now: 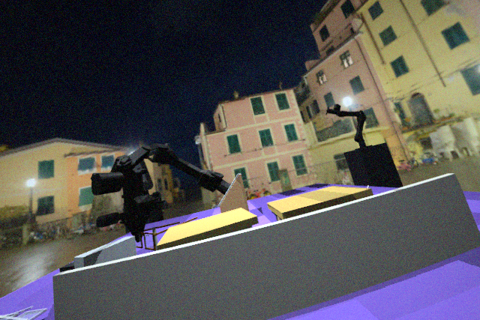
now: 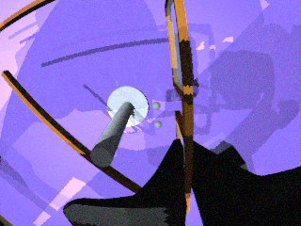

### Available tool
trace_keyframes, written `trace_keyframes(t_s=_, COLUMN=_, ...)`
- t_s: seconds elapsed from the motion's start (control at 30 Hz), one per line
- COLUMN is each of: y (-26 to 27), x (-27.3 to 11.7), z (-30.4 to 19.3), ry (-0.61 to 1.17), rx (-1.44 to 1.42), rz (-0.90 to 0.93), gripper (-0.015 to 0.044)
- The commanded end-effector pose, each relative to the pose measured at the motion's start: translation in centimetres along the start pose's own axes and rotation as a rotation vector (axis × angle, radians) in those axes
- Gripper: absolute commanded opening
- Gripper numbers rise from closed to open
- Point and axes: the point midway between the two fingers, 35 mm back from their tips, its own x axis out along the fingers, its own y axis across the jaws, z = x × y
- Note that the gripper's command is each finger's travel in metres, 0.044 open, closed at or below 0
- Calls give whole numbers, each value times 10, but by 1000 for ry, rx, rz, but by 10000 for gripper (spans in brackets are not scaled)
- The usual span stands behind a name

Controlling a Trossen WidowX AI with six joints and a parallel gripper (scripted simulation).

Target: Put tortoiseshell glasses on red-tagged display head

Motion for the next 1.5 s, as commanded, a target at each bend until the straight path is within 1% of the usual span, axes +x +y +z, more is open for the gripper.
trace_keyframes(t_s=0.0, y=-2, x=-1, z=1, ry=-5, rx=5, rz=-1, gripper=0)
trace_keyframes(t_s=1.47, y=-20, x=-1, z=22, ry=-6, rx=6, rz=-1, gripper=0)
